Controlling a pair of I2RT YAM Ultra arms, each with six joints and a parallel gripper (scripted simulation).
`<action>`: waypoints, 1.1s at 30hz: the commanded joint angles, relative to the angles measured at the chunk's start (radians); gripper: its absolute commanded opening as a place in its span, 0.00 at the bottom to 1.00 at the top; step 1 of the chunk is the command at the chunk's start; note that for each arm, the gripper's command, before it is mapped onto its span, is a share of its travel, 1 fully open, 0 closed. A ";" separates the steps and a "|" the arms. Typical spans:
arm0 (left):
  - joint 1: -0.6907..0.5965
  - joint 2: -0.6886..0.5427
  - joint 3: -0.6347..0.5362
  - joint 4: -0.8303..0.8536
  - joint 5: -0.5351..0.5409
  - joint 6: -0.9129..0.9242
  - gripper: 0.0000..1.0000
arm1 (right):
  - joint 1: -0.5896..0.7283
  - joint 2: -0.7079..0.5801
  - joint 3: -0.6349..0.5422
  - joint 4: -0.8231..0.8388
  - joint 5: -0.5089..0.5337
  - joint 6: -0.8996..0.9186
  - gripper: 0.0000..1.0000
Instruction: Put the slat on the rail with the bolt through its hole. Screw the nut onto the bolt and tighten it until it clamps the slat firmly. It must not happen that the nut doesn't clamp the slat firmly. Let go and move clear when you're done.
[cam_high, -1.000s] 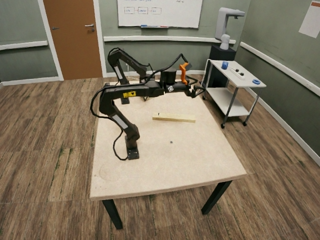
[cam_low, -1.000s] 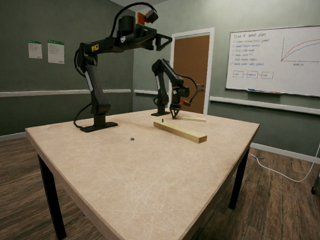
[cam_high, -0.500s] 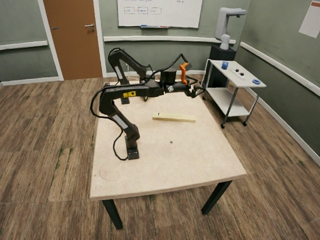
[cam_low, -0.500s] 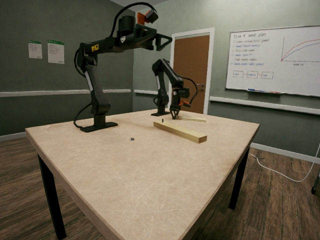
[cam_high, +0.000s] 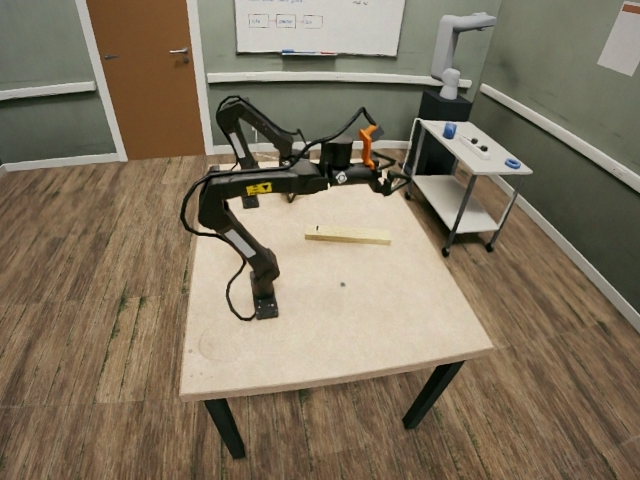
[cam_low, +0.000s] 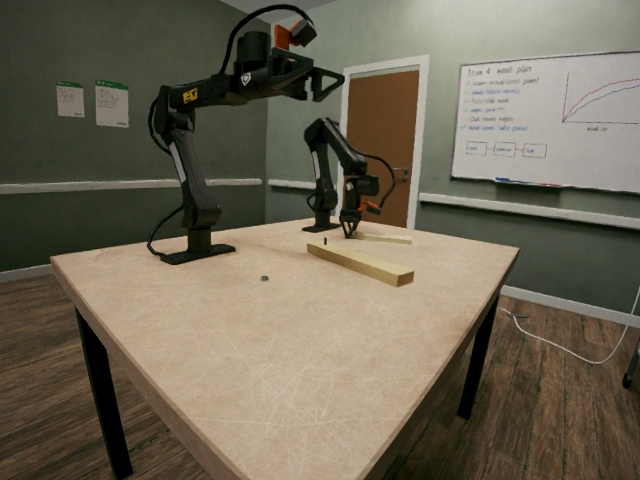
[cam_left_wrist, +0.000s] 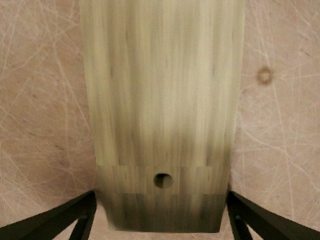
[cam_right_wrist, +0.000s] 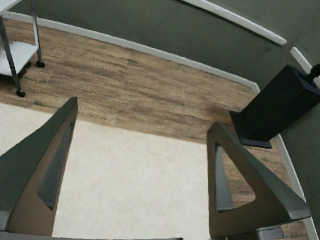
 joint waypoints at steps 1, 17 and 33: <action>-0.004 -0.002 0.004 0.003 0.000 -0.001 0.87 | -0.001 -0.007 0.006 -0.004 -0.005 0.007 1.00; 0.000 -0.002 0.004 0.001 0.000 0.000 0.72 | -0.001 -0.007 0.006 -0.004 -0.005 0.007 1.00; 0.000 -0.002 0.004 0.001 0.000 0.000 0.72 | -0.001 -0.007 0.006 -0.004 -0.005 0.007 1.00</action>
